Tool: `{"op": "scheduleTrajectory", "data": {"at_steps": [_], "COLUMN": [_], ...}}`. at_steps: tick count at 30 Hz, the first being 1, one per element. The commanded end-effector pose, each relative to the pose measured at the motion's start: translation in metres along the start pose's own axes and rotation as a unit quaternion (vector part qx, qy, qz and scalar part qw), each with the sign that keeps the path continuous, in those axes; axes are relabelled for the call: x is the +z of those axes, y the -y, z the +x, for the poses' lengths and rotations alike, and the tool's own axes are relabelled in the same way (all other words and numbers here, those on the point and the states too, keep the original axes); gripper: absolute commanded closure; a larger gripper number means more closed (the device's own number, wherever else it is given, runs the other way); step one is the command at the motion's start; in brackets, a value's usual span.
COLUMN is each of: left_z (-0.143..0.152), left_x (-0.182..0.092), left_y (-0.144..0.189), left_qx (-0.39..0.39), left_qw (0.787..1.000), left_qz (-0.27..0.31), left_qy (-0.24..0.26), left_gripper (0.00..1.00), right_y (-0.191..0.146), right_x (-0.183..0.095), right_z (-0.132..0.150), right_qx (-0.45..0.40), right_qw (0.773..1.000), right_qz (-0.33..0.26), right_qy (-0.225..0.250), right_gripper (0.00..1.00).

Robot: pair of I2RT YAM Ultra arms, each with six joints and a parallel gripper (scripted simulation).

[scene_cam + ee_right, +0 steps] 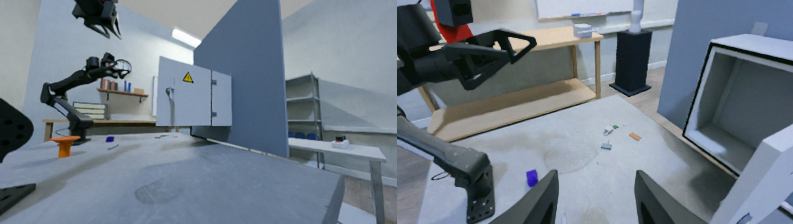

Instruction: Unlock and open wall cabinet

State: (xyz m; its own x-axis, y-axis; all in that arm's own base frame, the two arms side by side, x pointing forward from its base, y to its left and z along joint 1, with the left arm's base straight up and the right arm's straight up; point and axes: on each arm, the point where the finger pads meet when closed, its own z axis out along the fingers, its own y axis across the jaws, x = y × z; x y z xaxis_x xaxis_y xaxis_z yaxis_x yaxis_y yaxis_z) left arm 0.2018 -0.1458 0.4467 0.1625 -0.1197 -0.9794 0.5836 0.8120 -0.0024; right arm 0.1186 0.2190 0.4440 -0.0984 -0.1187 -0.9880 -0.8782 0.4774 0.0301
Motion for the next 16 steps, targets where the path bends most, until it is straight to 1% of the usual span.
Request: {"op": "scheduleTrajectory", "data": {"at_steps": [1,16], "left_z": [0.0024,0.0024], "left_x": [-0.0015,-0.0015], "left_y": [-0.0005,-0.0005], "left_qx": [0.003,0.003], "left_qw": [1.000,1.000], "left_qz": [0.000,0.000], "left_qy": [-0.001,-0.001], "left_gripper": [0.02,0.02], "right_y": [-0.0041,-0.0032], "right_x": [-0.0043,-0.0056], "right_z": [-0.0140,-0.0139], "right_qx": [-0.001,-0.001], "right_qw": [1.000,1.000], "right_qz": [-0.010,-0.007], "right_qy": [0.019,0.019], "right_gripper": [0.57,0.57]}}
